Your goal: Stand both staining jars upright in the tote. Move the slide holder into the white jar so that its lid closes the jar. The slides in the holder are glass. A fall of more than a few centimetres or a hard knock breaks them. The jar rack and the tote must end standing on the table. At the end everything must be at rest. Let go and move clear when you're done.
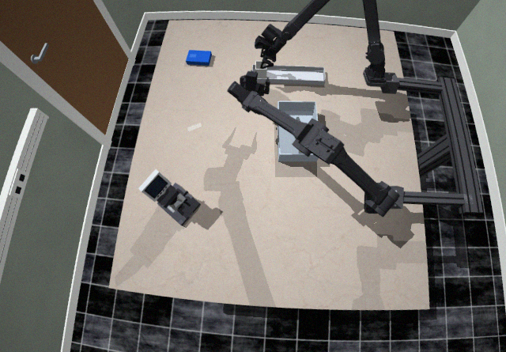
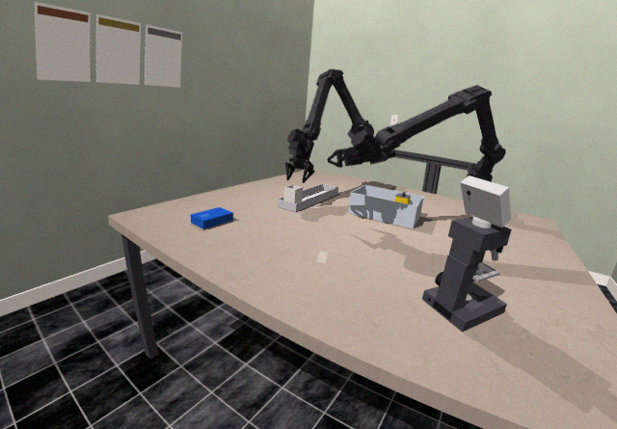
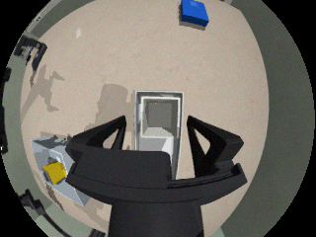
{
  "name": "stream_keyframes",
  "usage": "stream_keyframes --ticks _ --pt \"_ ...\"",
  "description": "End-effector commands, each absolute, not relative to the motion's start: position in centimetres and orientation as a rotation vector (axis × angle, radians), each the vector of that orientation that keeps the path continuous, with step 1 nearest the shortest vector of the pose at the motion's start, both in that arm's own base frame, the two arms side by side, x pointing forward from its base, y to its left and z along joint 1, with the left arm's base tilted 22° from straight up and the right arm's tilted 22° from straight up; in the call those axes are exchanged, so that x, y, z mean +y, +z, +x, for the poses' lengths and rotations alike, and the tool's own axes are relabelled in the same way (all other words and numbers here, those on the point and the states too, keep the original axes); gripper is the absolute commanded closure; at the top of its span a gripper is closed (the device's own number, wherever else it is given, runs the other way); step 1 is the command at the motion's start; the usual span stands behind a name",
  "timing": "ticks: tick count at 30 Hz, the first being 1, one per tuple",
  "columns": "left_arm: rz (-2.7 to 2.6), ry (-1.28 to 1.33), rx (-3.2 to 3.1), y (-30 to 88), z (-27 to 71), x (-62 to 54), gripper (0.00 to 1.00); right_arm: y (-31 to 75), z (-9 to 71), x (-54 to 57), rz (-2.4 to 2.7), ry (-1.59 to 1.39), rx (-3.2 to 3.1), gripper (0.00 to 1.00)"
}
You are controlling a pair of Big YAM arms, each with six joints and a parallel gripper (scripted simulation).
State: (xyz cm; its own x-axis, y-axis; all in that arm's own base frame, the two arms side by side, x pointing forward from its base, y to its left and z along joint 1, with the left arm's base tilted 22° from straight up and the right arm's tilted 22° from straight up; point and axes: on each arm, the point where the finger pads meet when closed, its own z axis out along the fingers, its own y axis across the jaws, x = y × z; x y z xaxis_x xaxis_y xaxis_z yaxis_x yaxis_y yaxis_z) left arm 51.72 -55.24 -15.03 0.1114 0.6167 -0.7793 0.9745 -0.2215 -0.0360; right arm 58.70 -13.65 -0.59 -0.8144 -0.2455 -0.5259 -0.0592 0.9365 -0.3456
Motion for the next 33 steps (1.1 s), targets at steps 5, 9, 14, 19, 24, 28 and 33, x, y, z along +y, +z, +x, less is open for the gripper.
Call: stream_keyframes --ticks 5,9,14,19,24,28,33 --pt "1.869 -0.929 1.489 -12.3 54.8 -59.1 0.0 -0.9 61.8 -10.7 -0.134 -0.397 2.725 0.14" --pt "1.862 -0.916 1.465 -10.3 55.3 -59.5 0.0 -0.6 61.7 -10.8 -0.094 -0.435 2.825 0.14" --pt "1.862 -0.916 1.465 -10.3 55.3 -59.5 0.0 -0.7 61.1 -12.4 -0.067 -0.486 2.905 0.14" --pt "1.862 -0.916 1.465 -10.3 55.3 -59.5 0.0 -1.2 60.1 -15.1 -0.037 -0.564 2.996 0.14" --pt "1.862 -0.916 1.465 -10.3 55.3 -59.5 0.0 -2.2 59.8 -15.8 -0.05 -0.583 3.009 0.14" --pt "1.862 -0.916 1.465 -10.3 55.3 -59.5 0.0 -3.8 60.7 -16.5 -0.046 -0.58 2.994 0.14" --pt "1.862 -0.916 1.465 -10.3 55.3 -59.5 0.0 -4.9 61.6 -16.3 -0.057 -0.58 2.988 0.15"
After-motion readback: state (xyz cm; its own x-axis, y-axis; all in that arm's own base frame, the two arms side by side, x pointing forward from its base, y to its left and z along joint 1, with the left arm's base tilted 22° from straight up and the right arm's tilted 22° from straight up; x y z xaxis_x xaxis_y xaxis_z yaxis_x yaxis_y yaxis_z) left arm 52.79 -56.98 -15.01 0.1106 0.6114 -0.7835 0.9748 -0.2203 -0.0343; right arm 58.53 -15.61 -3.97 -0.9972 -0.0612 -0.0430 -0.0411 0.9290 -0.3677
